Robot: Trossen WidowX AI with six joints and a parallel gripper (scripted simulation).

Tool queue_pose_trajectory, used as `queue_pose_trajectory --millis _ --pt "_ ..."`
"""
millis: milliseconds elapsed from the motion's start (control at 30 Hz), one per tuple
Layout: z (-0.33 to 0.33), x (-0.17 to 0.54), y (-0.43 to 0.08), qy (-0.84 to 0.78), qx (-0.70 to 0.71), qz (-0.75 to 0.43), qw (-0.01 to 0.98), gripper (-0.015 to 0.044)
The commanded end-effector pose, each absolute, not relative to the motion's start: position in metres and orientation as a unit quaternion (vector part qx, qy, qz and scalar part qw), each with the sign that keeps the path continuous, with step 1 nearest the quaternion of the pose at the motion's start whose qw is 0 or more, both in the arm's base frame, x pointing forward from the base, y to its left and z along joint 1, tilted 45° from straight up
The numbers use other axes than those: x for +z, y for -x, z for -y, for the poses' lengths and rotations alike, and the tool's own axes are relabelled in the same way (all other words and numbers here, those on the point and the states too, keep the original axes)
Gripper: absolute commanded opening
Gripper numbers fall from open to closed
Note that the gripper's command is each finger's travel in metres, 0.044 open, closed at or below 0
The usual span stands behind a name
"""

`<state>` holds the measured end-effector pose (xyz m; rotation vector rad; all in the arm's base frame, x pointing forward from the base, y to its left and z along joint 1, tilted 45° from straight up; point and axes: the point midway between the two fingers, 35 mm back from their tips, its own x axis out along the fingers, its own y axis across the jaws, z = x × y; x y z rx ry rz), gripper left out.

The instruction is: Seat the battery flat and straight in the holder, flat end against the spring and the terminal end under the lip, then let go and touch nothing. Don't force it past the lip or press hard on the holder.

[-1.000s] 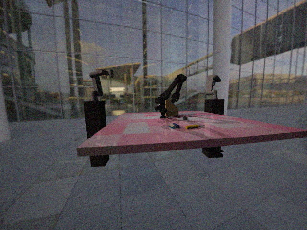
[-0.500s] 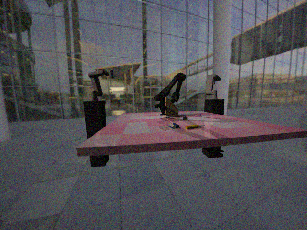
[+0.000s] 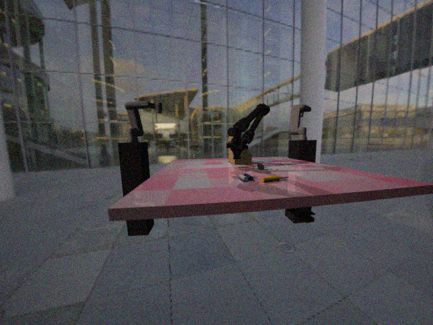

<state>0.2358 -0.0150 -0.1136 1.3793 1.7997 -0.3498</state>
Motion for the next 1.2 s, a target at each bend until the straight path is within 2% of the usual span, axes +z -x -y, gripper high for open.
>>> queue_pose_trajectory --millis 0,533,1167 --pt "0.001 -0.093 -0.257 -0.514 -0.085 -0.721 0.457 0.007" --pt "-0.097 0.008 -0.302 -0.318 0.18 -0.708 0.604 0.007" --pt "-0.117 -0.017 -0.305 -0.324 0.14 -0.659 0.665 0.007"
